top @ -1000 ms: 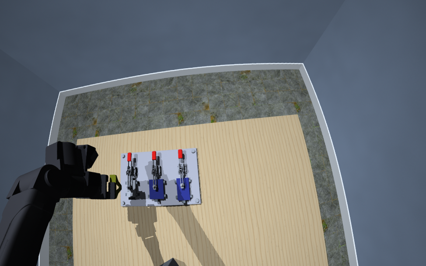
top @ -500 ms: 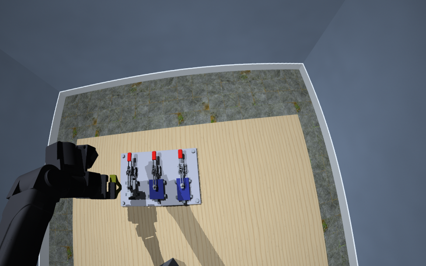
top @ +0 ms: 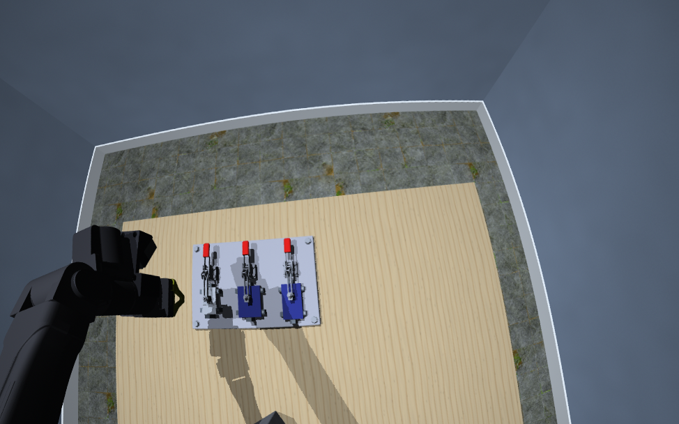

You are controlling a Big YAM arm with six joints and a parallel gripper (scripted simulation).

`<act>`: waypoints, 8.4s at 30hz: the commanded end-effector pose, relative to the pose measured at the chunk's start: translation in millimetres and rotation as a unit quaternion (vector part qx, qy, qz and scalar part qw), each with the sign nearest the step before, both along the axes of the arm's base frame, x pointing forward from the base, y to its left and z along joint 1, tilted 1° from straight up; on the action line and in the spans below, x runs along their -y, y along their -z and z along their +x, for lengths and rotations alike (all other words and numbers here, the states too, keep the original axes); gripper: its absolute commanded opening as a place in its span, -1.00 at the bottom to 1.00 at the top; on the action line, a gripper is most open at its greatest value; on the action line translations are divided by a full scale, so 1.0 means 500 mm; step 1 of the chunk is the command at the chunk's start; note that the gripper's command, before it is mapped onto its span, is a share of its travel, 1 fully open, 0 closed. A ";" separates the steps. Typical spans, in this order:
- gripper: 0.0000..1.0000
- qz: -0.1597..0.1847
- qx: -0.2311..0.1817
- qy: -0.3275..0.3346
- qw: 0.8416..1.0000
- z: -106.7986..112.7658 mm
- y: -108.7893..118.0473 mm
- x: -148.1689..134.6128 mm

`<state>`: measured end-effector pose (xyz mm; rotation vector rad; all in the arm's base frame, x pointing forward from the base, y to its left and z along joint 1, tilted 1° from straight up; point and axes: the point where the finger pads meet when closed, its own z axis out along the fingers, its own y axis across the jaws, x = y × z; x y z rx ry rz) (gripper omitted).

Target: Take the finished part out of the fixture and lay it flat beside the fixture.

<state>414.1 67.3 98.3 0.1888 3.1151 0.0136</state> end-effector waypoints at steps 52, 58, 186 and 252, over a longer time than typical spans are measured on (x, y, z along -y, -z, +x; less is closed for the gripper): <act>-0.11 -0.001 0.001 0.004 1.000 -0.007 -0.013 0.010; -0.11 -0.001 0.002 0.004 1.000 -0.007 -0.012 0.010; -0.11 0.000 -0.004 -0.006 1.000 -0.003 0.124 -0.005; -0.11 0.001 -0.005 -0.001 1.000 0.258 0.203 0.037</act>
